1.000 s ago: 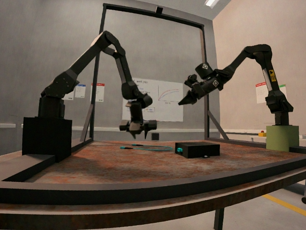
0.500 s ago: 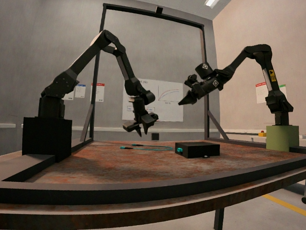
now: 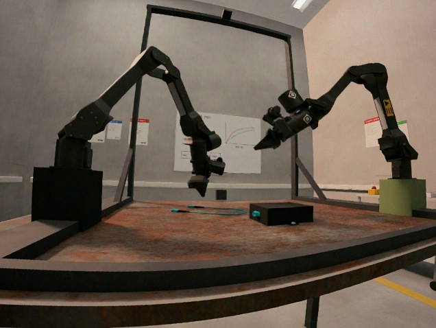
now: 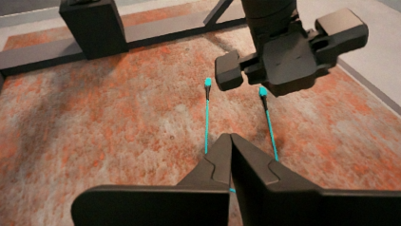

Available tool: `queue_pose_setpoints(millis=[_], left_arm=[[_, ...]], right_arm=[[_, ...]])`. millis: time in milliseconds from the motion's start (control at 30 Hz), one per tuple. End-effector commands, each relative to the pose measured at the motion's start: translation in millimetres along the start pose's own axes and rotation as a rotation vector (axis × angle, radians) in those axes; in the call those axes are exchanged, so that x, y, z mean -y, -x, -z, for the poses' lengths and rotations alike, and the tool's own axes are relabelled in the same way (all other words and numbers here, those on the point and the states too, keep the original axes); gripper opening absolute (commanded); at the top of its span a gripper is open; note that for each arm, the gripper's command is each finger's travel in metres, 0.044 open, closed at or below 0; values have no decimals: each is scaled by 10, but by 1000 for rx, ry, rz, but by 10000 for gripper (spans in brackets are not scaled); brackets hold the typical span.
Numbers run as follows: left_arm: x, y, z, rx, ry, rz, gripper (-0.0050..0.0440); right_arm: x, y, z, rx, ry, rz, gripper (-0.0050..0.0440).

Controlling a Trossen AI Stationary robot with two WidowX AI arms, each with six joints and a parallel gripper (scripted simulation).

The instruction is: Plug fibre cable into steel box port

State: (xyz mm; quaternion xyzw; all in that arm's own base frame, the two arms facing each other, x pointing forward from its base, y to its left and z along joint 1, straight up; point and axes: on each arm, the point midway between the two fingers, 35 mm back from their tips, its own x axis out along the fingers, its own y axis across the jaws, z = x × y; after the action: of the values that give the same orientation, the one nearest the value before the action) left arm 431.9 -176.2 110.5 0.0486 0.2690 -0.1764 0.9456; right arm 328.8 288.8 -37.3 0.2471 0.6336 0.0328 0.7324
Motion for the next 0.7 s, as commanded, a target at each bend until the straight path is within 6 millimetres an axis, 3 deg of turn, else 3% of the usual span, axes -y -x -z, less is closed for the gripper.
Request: queue_pose_setpoints(millis=[0,500,567,667], left_arm=[[-9,31,-87,22,-1,-3,-50],[-9,31,-87,22,-1,-3,-50],[-9,31,-87,22,-1,-3,-50],[-9,31,-87,22,-1,-3,-50]], right_arm=[[-105,44,-41,8,115,-2,146],[-124,11,-7,-49,1019,85,146],[-124,11,-7,-49,1019,85,146],[-127,7,1,-71,1201,98,146]])
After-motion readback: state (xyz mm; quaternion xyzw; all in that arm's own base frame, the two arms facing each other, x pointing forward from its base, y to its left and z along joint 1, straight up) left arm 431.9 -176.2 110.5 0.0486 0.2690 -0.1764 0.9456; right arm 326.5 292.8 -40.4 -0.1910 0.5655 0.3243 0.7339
